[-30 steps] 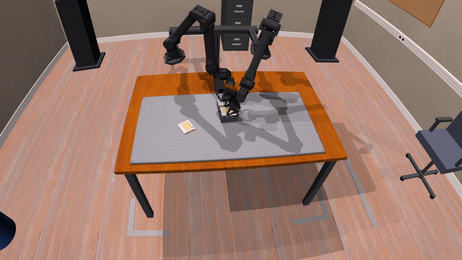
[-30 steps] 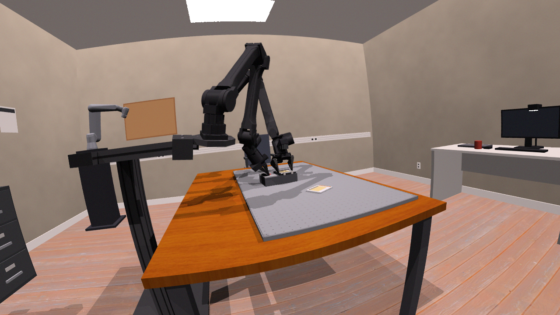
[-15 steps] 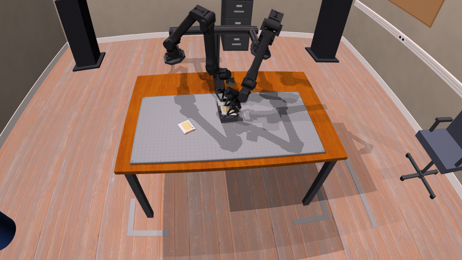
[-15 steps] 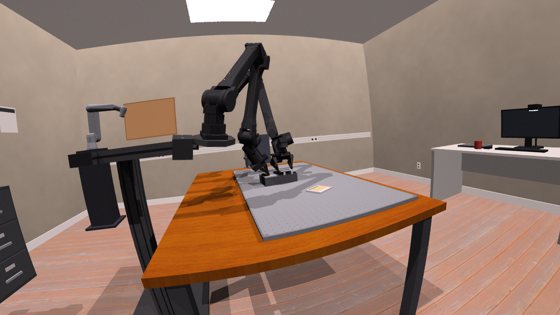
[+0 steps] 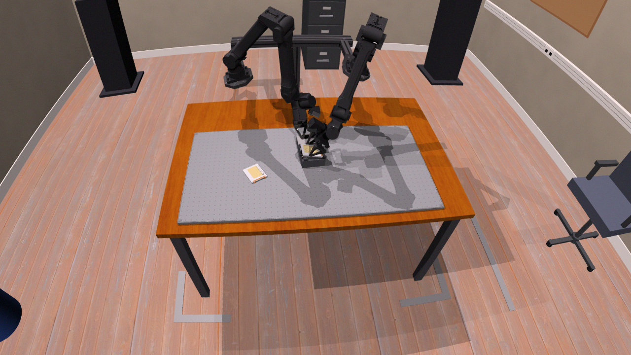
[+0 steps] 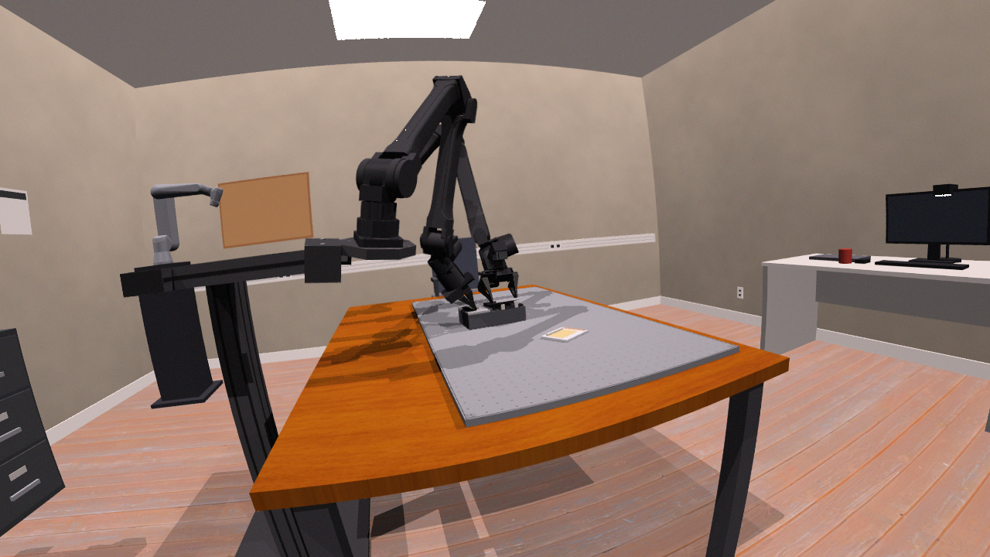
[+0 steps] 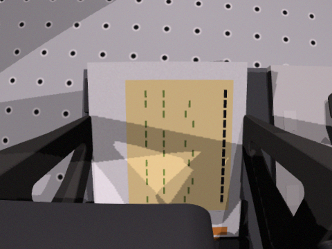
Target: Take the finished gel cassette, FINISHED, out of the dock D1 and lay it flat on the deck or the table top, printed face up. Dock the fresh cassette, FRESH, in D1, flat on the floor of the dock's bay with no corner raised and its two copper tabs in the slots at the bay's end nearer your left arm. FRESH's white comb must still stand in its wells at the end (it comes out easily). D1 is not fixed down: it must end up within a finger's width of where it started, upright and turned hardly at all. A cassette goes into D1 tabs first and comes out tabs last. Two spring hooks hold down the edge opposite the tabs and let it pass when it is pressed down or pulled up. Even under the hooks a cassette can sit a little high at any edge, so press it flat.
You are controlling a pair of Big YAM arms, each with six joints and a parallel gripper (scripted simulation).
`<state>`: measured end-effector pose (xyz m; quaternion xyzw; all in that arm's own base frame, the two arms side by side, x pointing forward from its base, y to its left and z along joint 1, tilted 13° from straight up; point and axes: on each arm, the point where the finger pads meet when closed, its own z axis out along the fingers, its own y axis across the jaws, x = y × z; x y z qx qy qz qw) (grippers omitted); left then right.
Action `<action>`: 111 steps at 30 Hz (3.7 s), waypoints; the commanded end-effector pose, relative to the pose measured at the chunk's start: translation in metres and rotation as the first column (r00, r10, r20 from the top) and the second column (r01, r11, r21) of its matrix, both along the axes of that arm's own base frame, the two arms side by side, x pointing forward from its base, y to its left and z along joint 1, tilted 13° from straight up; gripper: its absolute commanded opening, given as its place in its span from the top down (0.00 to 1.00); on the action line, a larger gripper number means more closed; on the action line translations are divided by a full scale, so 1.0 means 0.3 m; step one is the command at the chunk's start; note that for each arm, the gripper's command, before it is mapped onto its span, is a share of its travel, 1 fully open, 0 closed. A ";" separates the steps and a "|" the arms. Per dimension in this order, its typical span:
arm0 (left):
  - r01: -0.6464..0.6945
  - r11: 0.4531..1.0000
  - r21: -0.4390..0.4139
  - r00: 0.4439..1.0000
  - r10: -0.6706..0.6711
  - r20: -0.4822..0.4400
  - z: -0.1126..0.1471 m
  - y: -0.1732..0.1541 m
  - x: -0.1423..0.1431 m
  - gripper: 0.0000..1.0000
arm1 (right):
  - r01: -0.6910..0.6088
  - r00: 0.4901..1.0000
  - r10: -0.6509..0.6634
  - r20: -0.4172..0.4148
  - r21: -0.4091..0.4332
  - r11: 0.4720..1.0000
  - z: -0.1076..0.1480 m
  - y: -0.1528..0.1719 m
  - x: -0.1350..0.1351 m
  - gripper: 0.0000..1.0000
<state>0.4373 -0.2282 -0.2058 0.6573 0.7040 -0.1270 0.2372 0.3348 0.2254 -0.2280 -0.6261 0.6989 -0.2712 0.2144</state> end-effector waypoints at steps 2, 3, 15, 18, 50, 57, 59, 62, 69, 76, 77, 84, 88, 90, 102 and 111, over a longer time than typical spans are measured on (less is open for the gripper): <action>-0.002 1.000 -0.008 1.000 0.002 0.018 0.024 0.011 0.012 1.00 | 0.002 0.993 -0.012 -0.116 -0.087 0.996 -0.180 -0.137 -0.093 1.00; -0.002 1.000 -0.008 1.000 0.002 0.018 0.024 0.011 0.012 1.00 | 0.002 0.993 -0.012 -0.116 -0.087 0.996 -0.180 -0.137 -0.093 1.00; -0.011 1.000 0.008 1.000 0.010 0.016 0.021 0.011 0.017 1.00 | 0.002 0.993 -0.012 -0.116 -0.087 0.996 -0.180 -0.137 -0.093 1.00; -0.011 1.000 0.008 1.000 0.010 0.016 0.021 0.011 0.017 1.00 | 0.002 0.993 -0.012 -0.116 -0.087 0.996 -0.180 -0.137 -0.093 1.00; -0.017 1.000 0.005 1.000 0.017 0.009 0.022 -0.009 0.022 1.00 | 0.002 0.993 -0.012 -0.116 -0.087 0.996 -0.180 -0.137 -0.093 1.00; -0.017 1.000 0.005 1.000 0.017 0.009 0.022 -0.009 0.022 1.00 | 0.002 0.993 -0.012 -0.116 -0.087 0.996 -0.180 -0.137 -0.093 1.00; -0.017 1.000 0.005 1.000 0.017 0.009 0.022 -0.009 0.022 1.00 | 0.002 0.993 -0.012 -0.116 -0.087 0.996 -0.180 -0.137 -0.093 1.00; -0.015 1.000 0.003 1.000 0.015 0.008 0.023 -0.019 0.023 1.00 | 0.002 0.993 -0.012 -0.116 -0.087 0.996 -0.180 -0.137 -0.093 1.00; -0.015 1.000 0.003 1.000 0.015 0.008 0.023 -0.019 0.023 1.00 | 0.002 0.993 -0.012 -0.116 -0.087 0.996 -0.180 -0.137 -0.093 1.00; -0.015 1.000 0.003 1.000 0.015 0.008 0.023 -0.019 0.023 1.00 | 0.002 0.993 -0.012 -0.116 -0.087 0.996 -0.180 -0.137 -0.093 1.00; -0.015 1.000 0.003 1.000 0.015 0.008 0.023 -0.019 0.023 1.00 | 0.002 0.993 -0.012 -0.116 -0.087 0.996 -0.180 -0.137 -0.093 1.00; -0.012 1.000 0.002 1.000 0.012 0.007 0.023 -0.030 0.024 1.00 | 0.002 0.993 -0.012 -0.116 -0.087 0.996 -0.180 -0.137 -0.093 1.00; -0.012 1.000 0.002 1.000 0.012 0.007 0.023 -0.030 0.024 1.00 | 0.002 0.993 -0.012 -0.116 -0.087 0.996 -0.180 -0.137 -0.093 1.00; -0.012 1.000 0.002 1.000 0.012 0.007 0.023 -0.030 0.024 1.00 | 0.002 0.993 -0.012 -0.116 -0.087 0.996 -0.180 -0.137 -0.093 1.00; -0.007 1.000 0.001 1.000 0.007 0.006 0.024 -0.041 0.025 1.00 | 0.002 0.993 -0.012 -0.116 -0.087 0.996 -0.180 -0.137 -0.093 1.00; -0.007 1.000 0.001 1.000 0.007 0.006 0.024 -0.041 0.025 1.00 | 0.002 0.993 -0.012 -0.116 -0.087 0.996 -0.180 -0.137 -0.093 1.00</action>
